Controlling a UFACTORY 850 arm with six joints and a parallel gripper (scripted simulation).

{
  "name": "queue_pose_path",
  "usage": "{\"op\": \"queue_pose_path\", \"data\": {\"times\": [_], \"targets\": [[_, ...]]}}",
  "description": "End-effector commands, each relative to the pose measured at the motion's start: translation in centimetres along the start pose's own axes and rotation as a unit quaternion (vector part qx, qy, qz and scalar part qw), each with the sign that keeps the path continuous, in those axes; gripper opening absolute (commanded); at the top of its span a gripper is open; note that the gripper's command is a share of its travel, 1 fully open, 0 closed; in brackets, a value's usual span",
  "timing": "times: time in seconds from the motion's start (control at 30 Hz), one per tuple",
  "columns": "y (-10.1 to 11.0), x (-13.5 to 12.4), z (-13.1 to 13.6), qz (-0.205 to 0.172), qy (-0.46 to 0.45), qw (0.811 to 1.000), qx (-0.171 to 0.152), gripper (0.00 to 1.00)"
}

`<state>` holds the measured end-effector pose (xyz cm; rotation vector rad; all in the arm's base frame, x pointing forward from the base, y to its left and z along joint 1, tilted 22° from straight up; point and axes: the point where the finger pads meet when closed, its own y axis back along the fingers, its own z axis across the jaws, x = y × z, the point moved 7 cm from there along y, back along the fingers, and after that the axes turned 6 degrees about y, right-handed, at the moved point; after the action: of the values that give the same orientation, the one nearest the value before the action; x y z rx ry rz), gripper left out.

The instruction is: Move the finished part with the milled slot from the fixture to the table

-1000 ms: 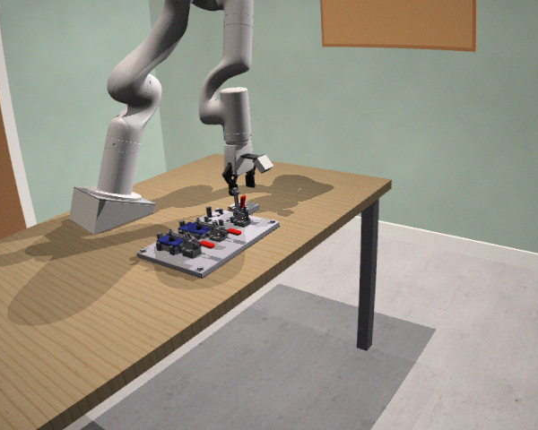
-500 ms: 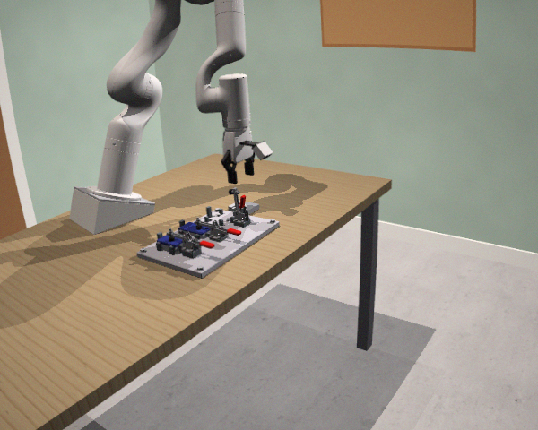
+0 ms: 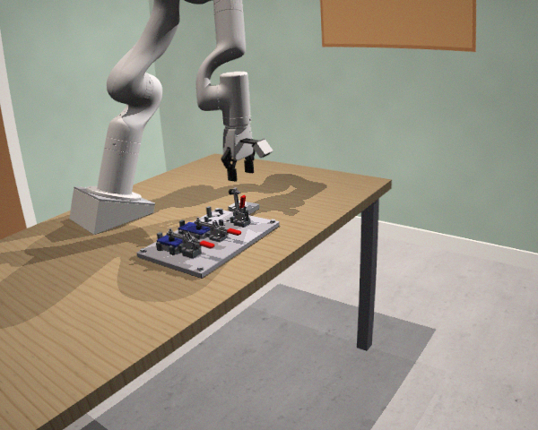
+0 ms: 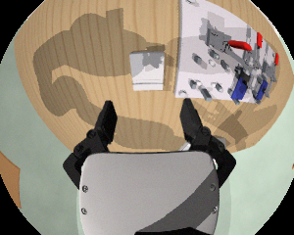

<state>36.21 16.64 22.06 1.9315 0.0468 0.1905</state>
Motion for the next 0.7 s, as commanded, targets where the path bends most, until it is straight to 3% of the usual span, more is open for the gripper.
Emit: {"op": "queue_pose_path", "data": {"times": [0.0,0.67], "targets": [[0.05,0.06,-0.02,0.001,0.0,1.0,0.0,0.95],[0.9,0.06,-0.02,0.001,0.0,1.0,0.0,0.95]]}}
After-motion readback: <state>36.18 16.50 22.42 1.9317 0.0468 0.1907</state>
